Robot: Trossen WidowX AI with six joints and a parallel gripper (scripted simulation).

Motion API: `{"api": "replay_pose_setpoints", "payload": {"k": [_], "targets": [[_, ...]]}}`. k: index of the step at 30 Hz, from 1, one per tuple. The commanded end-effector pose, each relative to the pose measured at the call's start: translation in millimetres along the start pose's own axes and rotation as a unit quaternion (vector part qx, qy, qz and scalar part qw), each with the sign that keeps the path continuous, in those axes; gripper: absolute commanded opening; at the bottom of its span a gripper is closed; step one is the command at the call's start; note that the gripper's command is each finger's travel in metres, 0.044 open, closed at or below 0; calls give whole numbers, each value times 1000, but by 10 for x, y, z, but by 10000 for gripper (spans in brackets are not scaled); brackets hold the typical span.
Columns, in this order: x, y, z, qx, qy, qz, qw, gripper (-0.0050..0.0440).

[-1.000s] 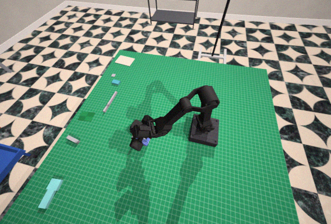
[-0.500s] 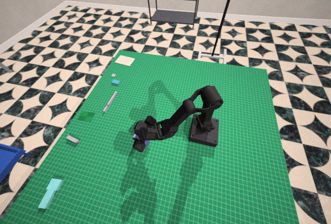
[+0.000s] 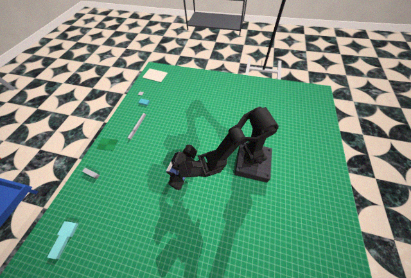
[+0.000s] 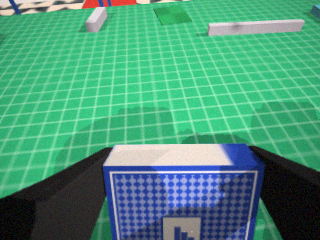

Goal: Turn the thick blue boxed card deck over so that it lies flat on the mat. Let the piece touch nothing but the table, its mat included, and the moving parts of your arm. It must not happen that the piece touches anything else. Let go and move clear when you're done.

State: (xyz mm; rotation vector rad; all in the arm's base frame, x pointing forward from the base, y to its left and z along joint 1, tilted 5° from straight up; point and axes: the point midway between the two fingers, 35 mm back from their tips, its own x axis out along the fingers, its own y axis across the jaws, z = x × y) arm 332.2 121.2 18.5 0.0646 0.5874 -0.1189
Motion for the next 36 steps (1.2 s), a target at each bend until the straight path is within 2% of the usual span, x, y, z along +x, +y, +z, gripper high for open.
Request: {"api": "replay_pose_setpoints", "payload": {"k": [1,6,9,16,24,36], "targets": [[-14,6,-17,-5,-20,0,1000,365],[-73,0,-35,-4,-60,0,998,365],[-148,9,-19,1,-65,3,998,365],[-133,3,-62,-5,-67,0,998,365],[-172,-1,-81,-4,-124,0,992,365],[-335,9,-112,6,-126,3,992,365]]}}
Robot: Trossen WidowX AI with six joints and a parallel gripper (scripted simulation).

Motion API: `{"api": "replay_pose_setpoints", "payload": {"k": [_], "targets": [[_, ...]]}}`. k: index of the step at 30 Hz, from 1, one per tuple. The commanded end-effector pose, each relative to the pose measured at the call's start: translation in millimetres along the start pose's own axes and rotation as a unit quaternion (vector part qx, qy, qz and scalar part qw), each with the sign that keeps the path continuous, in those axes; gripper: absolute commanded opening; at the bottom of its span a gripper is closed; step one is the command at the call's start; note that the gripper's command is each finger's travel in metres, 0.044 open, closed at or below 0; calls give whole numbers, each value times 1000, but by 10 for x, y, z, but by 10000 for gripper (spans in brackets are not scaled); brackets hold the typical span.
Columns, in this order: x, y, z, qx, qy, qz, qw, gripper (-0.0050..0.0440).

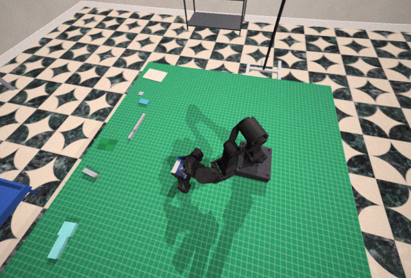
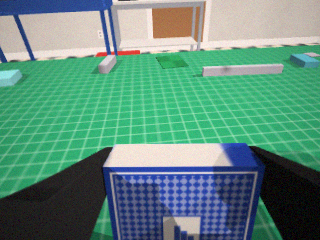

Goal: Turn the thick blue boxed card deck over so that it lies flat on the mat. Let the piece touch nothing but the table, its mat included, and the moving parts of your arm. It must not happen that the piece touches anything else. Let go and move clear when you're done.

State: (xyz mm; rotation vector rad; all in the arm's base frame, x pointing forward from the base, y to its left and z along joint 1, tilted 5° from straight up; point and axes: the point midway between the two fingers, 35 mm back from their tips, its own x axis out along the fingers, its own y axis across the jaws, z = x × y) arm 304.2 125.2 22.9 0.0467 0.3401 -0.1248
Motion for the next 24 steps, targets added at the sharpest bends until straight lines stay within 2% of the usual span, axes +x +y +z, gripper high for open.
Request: {"api": "replay_pose_setpoints", "payload": {"k": [1,6,14,19,24], "targets": [[-96,5,19,7,-2,3,1000,365],[-126,7,9,7,-1,3,1000,365],[-117,48,46,13,28,7,999,365],[-231,5,-25,6,48,4,999,365],[-228,48,2,11,51,9,999,365]]}}
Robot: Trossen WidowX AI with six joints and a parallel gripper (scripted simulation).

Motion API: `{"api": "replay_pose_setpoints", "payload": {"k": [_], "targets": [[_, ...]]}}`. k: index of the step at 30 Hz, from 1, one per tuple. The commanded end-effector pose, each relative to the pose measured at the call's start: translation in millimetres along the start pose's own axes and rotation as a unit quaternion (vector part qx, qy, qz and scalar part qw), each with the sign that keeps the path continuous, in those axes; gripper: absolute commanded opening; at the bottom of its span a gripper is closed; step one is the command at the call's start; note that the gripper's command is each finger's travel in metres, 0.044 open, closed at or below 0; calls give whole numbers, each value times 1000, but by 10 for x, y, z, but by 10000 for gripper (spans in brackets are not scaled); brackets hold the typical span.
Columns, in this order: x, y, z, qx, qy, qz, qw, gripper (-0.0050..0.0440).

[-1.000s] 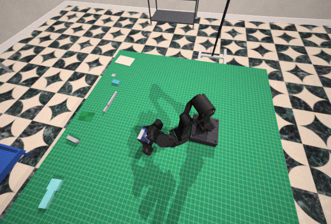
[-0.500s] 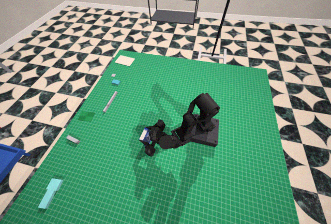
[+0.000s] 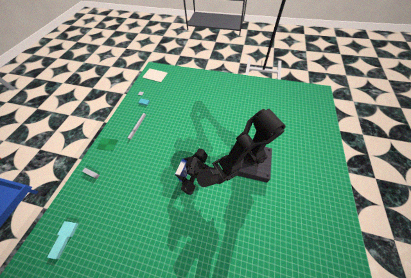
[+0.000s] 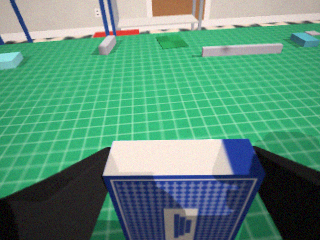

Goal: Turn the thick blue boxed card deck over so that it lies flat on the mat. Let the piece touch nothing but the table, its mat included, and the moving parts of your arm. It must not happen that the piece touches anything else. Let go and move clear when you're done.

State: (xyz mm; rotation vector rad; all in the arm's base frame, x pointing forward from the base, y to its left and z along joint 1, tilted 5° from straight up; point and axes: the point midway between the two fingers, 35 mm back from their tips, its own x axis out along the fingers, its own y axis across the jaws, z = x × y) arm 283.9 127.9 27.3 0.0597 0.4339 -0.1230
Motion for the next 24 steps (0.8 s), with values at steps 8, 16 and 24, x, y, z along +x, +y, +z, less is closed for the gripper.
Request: {"api": "replay_pose_setpoints", "payload": {"k": [8,16,24], "targets": [[-41,45,51,11,44,7,999,365],[-136,47,14,7,49,8,999,365],[-132,26,-29,2,54,5,999,365]]}}
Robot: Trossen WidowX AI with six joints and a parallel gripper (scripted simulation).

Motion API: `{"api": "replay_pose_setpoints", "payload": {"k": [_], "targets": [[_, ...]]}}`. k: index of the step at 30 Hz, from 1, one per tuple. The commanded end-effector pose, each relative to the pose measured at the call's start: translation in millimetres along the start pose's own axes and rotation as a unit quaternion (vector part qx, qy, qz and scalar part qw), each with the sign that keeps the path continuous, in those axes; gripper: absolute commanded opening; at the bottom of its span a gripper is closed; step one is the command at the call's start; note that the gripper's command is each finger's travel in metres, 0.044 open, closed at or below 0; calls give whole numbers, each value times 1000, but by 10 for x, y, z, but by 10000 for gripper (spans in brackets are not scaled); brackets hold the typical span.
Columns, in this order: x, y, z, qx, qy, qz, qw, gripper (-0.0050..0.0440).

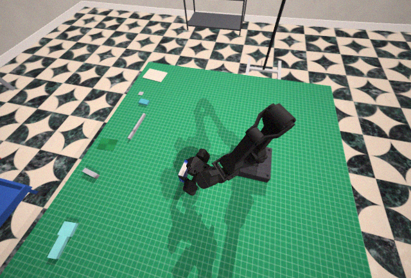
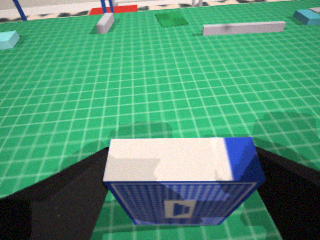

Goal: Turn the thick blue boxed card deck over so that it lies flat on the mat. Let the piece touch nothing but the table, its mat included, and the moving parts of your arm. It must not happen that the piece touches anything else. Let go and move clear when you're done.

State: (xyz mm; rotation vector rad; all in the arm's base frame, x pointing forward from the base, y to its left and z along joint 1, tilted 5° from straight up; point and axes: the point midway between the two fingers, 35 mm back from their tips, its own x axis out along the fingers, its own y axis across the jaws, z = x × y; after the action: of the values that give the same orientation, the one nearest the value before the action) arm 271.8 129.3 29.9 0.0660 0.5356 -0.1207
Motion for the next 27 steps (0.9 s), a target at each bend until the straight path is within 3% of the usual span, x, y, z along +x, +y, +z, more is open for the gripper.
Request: {"api": "replay_pose_setpoints", "payload": {"k": [1,27], "targets": [[-10,27,-3,2,3,5,1000,365],[-13,50,60,10,10,8,1000,365]]}}
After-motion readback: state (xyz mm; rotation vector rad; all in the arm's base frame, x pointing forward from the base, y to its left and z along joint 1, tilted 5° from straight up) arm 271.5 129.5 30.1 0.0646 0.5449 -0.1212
